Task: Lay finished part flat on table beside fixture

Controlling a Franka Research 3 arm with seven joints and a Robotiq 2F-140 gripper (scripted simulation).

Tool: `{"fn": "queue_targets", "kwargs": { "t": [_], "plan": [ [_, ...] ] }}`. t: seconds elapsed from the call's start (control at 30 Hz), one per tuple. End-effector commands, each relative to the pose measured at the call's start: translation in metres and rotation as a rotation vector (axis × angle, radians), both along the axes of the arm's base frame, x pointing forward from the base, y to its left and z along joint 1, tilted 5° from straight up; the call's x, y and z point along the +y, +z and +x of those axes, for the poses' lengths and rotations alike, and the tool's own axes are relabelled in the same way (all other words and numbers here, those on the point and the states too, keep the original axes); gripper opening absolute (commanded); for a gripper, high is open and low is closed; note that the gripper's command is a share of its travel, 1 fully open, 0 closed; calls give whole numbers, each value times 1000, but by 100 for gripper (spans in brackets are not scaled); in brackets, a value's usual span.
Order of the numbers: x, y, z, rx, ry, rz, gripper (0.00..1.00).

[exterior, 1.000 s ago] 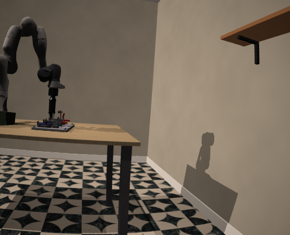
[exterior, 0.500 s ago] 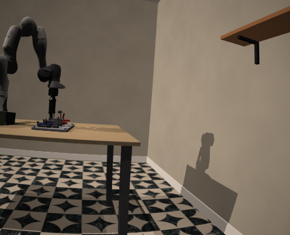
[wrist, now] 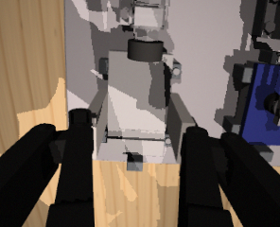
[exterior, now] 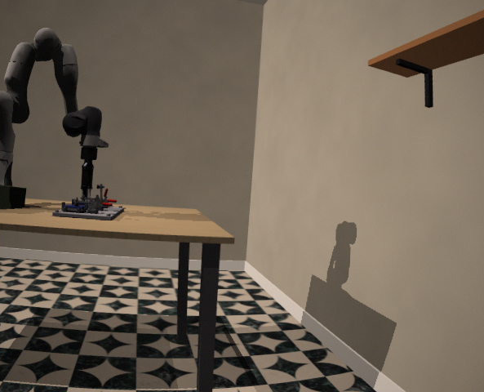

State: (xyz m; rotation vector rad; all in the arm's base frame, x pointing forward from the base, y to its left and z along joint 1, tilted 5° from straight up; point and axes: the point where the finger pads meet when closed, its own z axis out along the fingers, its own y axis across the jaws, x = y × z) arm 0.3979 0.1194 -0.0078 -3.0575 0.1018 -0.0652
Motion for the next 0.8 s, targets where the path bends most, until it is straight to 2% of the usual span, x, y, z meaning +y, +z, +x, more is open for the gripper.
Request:
{"fn": "queue_targets", "kwargs": {
  "t": [0.0,0.77],
  "plan": [
    [0,3,1,-2,0,0,0],
    [-2,23,0,-2,0,0,0]
  ]
}}
